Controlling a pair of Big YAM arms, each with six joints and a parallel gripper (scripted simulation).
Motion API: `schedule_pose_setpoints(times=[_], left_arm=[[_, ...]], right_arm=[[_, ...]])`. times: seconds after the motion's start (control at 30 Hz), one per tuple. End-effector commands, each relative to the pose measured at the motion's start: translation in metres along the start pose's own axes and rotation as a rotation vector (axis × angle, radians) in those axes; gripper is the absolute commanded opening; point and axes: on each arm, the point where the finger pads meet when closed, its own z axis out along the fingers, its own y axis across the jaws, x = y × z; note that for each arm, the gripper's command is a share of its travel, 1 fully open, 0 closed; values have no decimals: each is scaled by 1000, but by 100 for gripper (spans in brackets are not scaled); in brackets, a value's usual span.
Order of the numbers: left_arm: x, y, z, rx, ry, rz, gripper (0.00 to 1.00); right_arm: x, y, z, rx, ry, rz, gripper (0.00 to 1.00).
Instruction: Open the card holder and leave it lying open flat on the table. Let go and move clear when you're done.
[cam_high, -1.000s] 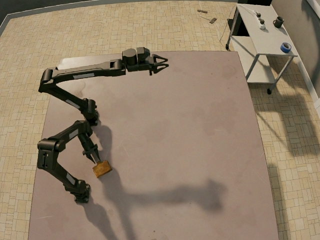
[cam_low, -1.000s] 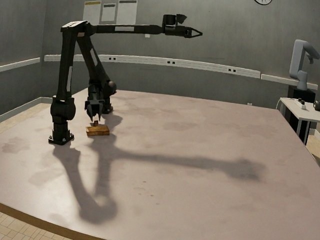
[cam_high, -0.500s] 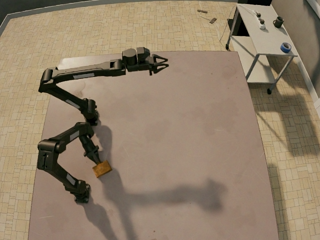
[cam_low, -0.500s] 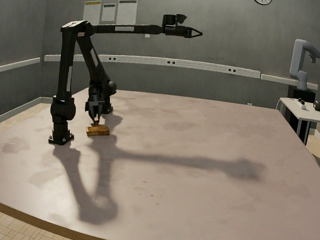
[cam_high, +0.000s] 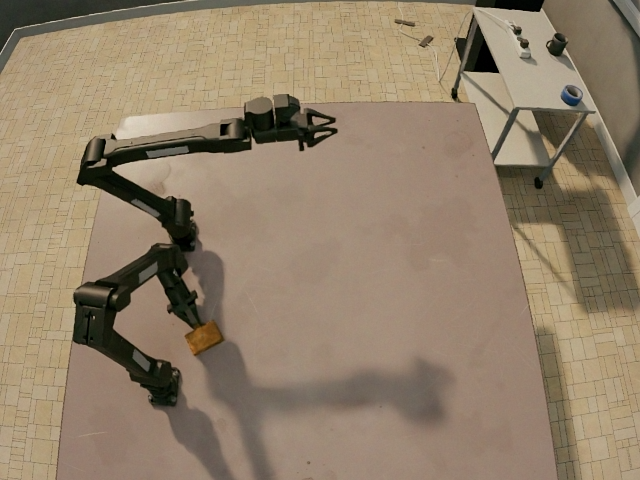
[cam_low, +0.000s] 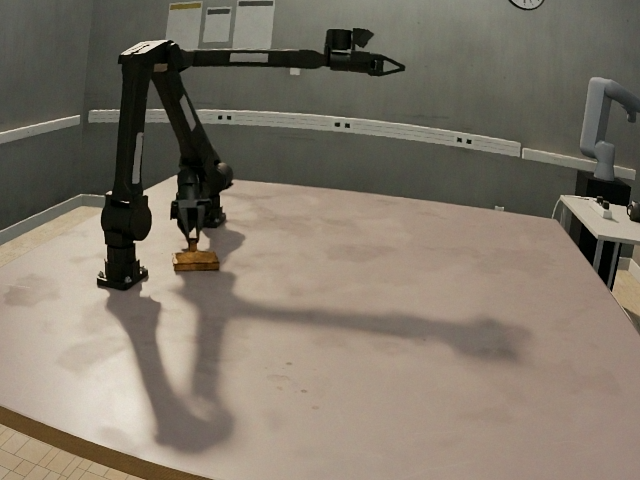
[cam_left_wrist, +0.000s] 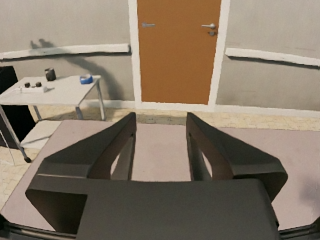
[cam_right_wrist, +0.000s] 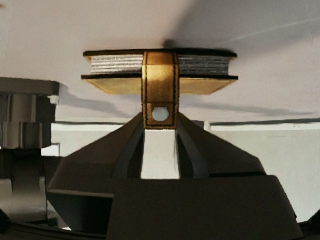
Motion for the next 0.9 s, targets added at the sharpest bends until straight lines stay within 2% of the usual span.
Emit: schedule_pose_setpoints(times=[0.0, 0.07, 0.53, 0.57, 0.67, 0.87], left_arm=[[-18, -7, -5, 12, -36, -11, 36], [-18, -7, -5, 12, -36, -11, 36], [-18, -7, -5, 12, -36, -11, 36], [-18, -7, -5, 12, -36, -11, 36], [-18, -7, -5, 12, -36, -11, 36], [-18, -7, -5, 12, -36, -11, 36]], right_arm=[[13, 1, -1, -3, 2, -6, 21], [12, -5, -8, 4, -13, 3, 21], [27, -4, -9, 3, -10, 1, 21], [30, 1, -3, -4, 4, -8, 21], [31, -5, -10, 4, -13, 3, 21], [41, 1, -3, -3, 1, -6, 21]])
